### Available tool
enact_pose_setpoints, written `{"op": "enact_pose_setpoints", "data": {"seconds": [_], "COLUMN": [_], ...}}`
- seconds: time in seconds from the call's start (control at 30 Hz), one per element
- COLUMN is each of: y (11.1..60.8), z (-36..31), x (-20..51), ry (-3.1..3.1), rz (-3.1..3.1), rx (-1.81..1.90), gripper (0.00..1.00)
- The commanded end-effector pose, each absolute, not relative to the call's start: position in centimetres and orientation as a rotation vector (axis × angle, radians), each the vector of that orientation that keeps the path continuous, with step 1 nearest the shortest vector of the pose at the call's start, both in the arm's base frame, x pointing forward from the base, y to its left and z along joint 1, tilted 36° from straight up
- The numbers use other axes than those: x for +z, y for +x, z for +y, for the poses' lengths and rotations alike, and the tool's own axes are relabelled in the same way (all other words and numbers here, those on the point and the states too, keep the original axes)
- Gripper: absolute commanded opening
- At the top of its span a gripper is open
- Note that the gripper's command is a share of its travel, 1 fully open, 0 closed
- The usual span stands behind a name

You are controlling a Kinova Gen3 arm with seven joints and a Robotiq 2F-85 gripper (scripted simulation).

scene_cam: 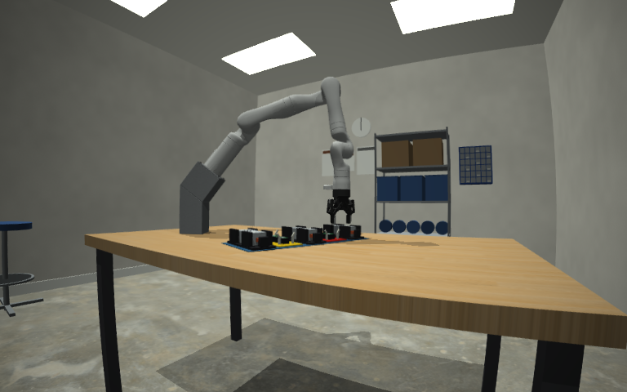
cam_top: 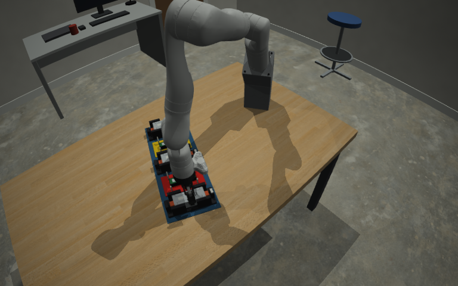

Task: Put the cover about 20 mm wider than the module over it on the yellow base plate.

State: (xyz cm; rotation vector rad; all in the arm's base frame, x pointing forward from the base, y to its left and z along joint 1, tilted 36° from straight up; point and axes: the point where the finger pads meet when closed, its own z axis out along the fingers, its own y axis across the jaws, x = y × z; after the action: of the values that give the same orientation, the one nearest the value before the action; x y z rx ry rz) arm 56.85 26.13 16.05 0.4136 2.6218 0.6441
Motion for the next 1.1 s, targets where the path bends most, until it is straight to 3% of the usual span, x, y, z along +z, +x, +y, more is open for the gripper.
{"op": "enact_pose_setpoints", "data": {"seconds": [0.0,1.07], "y": [57.19,57.51], "z": [26.25,26.55], "x": [15.95,15.29], "ry": [0.408,0.412], "rz": [2.616,2.617], "rx": [0.644,0.645], "gripper": [1.00,1.00]}}
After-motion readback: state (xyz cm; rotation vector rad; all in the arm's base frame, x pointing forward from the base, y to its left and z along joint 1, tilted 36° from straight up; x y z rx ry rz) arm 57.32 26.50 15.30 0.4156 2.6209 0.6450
